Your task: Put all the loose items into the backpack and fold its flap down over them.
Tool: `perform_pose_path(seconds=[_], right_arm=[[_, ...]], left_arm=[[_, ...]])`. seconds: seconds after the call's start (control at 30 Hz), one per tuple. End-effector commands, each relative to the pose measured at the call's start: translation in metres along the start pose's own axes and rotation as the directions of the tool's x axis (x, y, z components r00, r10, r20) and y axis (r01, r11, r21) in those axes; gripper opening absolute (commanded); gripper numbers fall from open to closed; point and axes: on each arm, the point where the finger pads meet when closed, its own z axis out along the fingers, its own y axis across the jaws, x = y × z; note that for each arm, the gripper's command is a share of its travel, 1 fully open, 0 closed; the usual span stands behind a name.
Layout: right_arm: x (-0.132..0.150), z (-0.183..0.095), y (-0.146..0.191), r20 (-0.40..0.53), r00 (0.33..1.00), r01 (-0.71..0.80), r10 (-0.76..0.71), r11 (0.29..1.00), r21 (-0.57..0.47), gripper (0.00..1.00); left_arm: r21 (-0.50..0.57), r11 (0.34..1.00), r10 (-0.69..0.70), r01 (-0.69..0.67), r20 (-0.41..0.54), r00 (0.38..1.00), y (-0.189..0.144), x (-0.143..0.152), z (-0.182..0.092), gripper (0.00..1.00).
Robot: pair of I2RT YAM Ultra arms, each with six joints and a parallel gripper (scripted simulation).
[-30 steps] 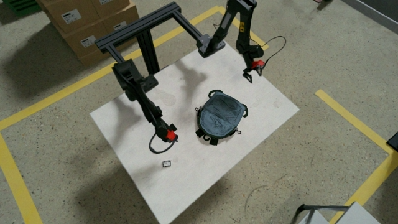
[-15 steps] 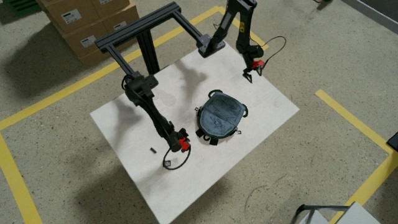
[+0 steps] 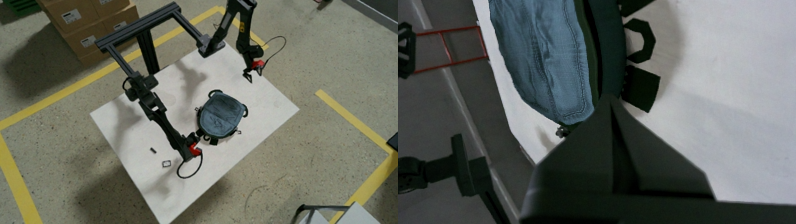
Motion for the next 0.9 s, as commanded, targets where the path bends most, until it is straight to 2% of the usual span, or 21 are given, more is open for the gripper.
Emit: perform_pose_path(seconds=[0.0, 0.13, 0.27, 0.3, 0.37, 0.43, 0.5, 0.77, 0.83, 0.87], right_arm=[[0.0, 0.008, 0.008, -0.047, 0.999, 0.005, -0.008, 0.998, -0.062, 0.0], [0.0, 0.022, -0.016, -0.038, 0.999, -0.005, 0.002, 0.998, -0.06, 0.0], [-0.001, 0.025, -0.019, -0.039, 0.999, -0.004, 0.002, 0.998, -0.06, 0.0], [-0.01, 0.018, -0.003, -0.021, 0.999, 0.032, -0.033, 0.998, -0.062, 0.0], [-0.016, 0.022, -0.001, -0.003, 0.999, 0.053, -0.053, 0.997, -0.062, 0.0], [-0.015, 0.028, 0.001, -0.004, 0.999, 0.038, -0.038, 0.997, -0.062, 0.0], [-0.005, 0.046, -0.006, -0.032, 0.999, 0.013, -0.015, 0.998, -0.063, 0.0], [-0.003, 0.072, 0.002, -0.033, 0.999, 0.013, -0.015, 0.998, -0.064, 0.0], [-0.003, 0.072, 0.002, -0.033, 0.999, 0.013, -0.015, 0.998, -0.064, 0.0], [-0.015, 0.062, 0.013, -0.004, 0.999, 0.038, -0.038, 0.997, -0.066, 0.0]], left_arm=[[0.0, 1.0, 0.004, -0.004, 0.014, 1.0, 0.0, -0.005, 0.0, 0.9], [0.0, 1.0, 0.004, -0.004, 0.014, 1.0, 0.0, -0.005, 0.0, 0.9], [0.0, 1.0, 0.004, -0.004, 0.014, 1.0, 0.0, -0.005, 0.0, 0.9], [0.0, 1.0, 0.004, -0.004, 0.014, 1.0, 0.0, -0.005, 0.0, 0.9], [0.0, 1.0, 0.004, -0.004, 0.014, 1.0, 0.0, -0.005, 0.0, 0.9], [0.0, 1.0, 0.004, -0.004, 0.014, 1.0, 0.0, -0.005, 0.0, 0.9], [0.0, 1.0, 0.004, -0.004, 0.014, 1.0, 0.0, -0.005, 0.0, 0.9], [0.0, 1.0, 0.004, -0.004, 0.014, 1.0, 0.0, -0.005, 0.0, 0.9], [0.0, 1.0, 0.004, -0.004, 0.014, 1.0, 0.0, -0.005, 0.0, 0.9], [0.0, 1.0, 0.004, -0.004, 0.014, 1.0, 0.0, -0.005, 0.0, 0.9]])
